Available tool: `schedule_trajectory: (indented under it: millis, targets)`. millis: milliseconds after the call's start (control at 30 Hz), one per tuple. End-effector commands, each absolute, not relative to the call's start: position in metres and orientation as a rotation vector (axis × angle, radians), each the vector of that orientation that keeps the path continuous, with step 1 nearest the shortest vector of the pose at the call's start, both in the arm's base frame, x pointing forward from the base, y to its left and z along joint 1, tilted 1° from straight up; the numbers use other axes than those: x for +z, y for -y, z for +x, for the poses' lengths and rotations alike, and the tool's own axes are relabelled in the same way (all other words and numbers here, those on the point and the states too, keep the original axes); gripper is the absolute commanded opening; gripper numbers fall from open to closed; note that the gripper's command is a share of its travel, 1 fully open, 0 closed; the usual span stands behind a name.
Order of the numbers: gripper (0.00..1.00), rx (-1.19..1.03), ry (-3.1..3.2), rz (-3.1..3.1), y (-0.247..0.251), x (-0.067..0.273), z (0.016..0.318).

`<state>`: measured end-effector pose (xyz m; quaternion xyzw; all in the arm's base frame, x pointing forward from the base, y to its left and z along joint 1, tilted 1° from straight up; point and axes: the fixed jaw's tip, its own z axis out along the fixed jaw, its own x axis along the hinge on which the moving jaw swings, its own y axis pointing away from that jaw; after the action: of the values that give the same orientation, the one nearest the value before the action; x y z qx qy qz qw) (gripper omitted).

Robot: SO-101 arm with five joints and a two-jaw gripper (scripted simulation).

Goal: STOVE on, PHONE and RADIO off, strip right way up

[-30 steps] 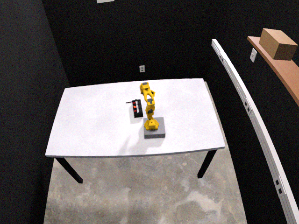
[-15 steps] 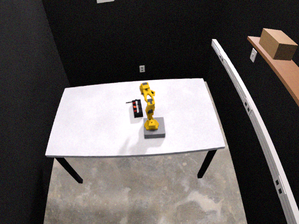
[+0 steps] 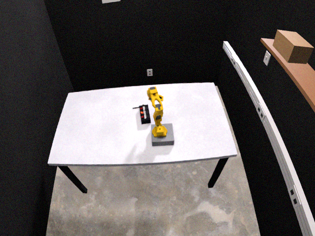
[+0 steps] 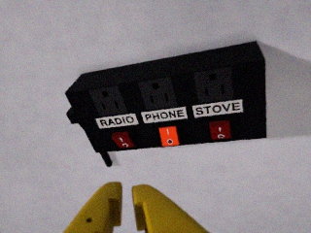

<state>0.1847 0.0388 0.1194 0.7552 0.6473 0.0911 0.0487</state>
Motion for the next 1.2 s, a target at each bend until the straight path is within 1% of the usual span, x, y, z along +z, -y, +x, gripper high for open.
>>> schedule_trajectory:
  millis: [0, 300, 467, 533, 867, 1167]
  targets:
    - [0.0, 0.257, -2.0, 2.293, -0.04, 0.118, 0.181]
    - [0.0, 0.2, -2.049, 2.284, -0.048, 0.111, 0.189]
    - [0.0, 0.119, -2.117, 2.268, -0.059, 0.099, 0.2]
    - [0.0, 0.119, -2.117, 2.268, -0.059, 0.099, 0.2]
    - [0.0, -0.018, -2.218, 2.232, -0.078, 0.072, 0.213]
    - [0.0, -0.028, -2.225, 2.229, -0.079, 0.07, 0.214]
